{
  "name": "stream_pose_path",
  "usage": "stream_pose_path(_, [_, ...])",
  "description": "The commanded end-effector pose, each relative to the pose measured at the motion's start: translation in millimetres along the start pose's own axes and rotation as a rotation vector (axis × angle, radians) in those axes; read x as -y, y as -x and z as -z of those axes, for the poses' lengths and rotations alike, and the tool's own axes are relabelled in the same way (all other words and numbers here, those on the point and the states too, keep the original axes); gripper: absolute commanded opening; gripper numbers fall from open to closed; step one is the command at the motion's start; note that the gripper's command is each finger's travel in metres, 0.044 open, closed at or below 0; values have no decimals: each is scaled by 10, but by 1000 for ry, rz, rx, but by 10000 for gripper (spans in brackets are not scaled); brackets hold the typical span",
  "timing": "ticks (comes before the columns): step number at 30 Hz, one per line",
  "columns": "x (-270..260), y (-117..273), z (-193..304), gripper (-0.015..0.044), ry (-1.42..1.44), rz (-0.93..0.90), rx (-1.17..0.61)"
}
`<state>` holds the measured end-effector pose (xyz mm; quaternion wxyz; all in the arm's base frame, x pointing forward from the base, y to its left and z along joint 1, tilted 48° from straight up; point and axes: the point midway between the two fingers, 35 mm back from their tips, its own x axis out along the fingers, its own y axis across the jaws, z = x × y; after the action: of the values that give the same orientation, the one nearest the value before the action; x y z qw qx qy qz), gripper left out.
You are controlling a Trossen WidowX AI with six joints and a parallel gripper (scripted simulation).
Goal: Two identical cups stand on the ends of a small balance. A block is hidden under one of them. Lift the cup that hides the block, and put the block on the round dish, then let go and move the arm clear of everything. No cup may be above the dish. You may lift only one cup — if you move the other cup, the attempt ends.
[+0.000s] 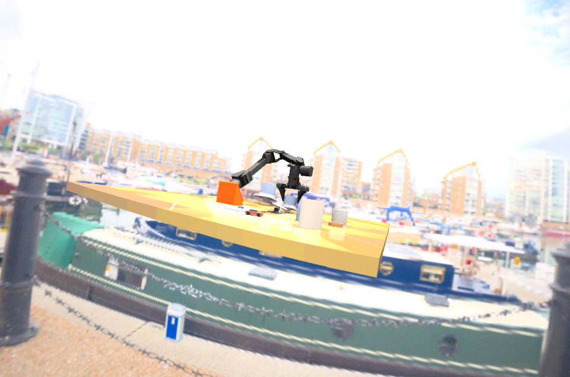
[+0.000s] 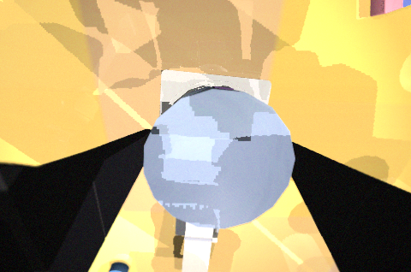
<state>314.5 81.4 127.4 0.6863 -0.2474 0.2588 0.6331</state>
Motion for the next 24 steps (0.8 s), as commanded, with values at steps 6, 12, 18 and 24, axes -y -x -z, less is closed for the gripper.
stream_pose_path(6, [-31, -121, 0, 414, -7, -6, 6])
stream_pose_path(12, [-31, -121, 0, 354, -7, -6, 6])
stream_pose_path(18, [-31, -121, 0, 314, -7, -6, 6])
stream_pose_path(24, [-26, -100, 1, 176, -9, -4, 5])
